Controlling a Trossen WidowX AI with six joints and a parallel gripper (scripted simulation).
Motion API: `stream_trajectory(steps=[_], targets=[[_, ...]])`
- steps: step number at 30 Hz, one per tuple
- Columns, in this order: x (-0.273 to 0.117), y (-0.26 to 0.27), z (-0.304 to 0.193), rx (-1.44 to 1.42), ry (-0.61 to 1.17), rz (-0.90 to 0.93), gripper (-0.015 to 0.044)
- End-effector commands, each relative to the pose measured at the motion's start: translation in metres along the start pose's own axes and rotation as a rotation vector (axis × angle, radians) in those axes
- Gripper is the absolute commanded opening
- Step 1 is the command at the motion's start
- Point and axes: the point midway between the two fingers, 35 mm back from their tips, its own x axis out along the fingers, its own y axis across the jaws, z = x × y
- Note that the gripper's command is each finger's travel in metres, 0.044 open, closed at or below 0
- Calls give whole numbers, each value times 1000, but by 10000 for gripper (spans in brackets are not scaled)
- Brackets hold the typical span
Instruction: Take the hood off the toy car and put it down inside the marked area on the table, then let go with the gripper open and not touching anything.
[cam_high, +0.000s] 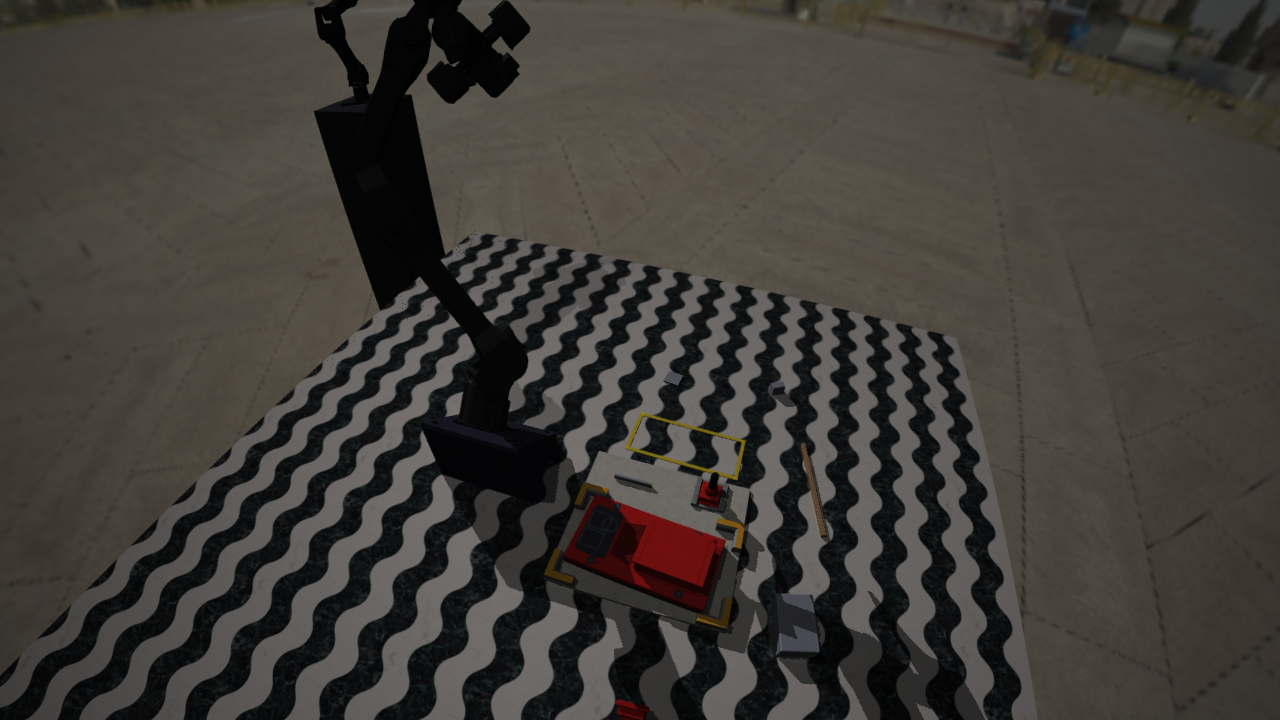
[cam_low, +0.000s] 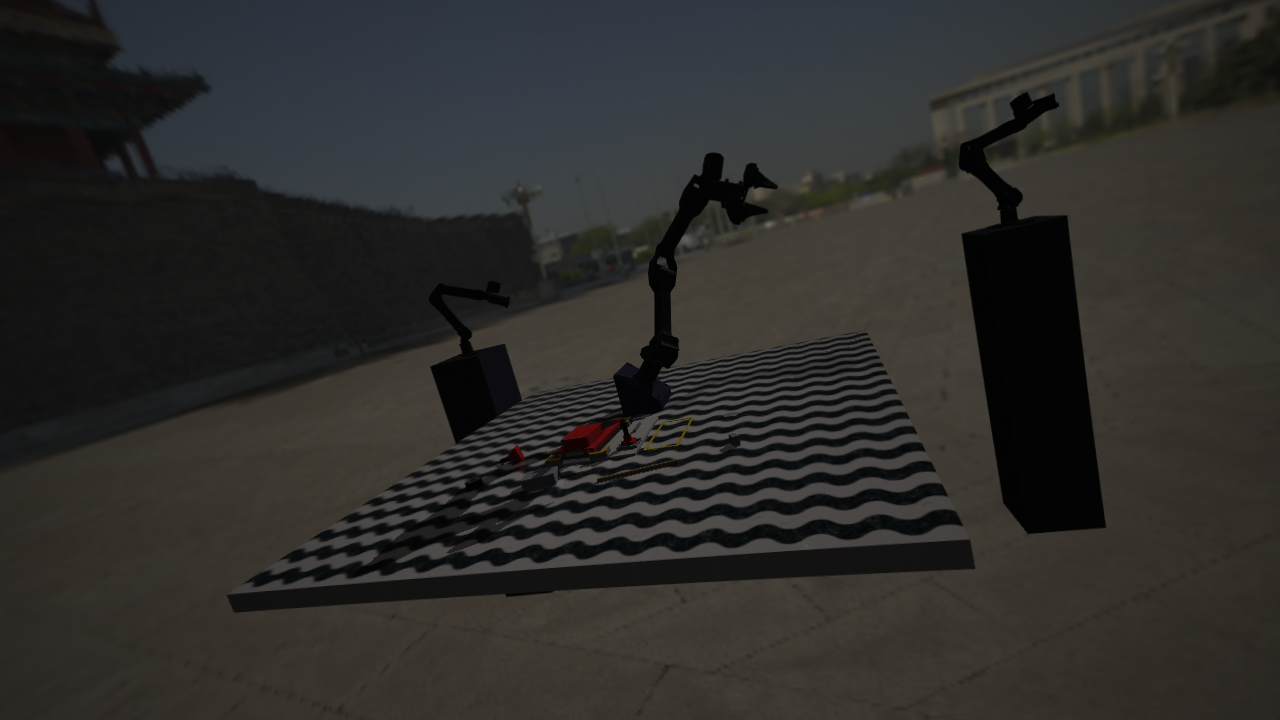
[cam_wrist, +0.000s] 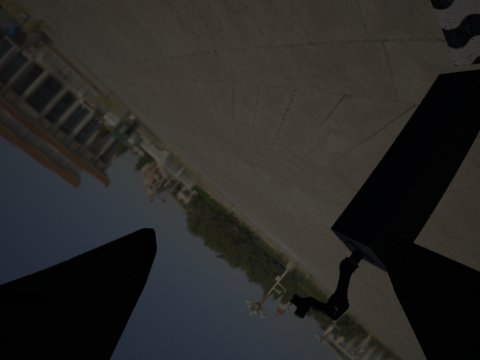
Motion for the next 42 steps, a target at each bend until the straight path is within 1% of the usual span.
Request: stream_trajectory(steps=[1,4,10,14,18,20,24,30,33,40,42], targets=[[1,1,2,-4,-5,4,440],[13,17,26,-58,-77,53,440],[45,64,102,-172,-266,73,440],[54,92,158,-241,-396,67,440],[55,115,217,-305,-525,41,440],[52,125,246,-335,-588,21,440],[39,141,283,-271,-691,64,440],[24,155,331,-317,-790,12,440],[4,164,348,-321,-892,50,440],[-27,174,402,-361,-1009,-35,440],[-35,176,412,-336,-1040,-25,440]])
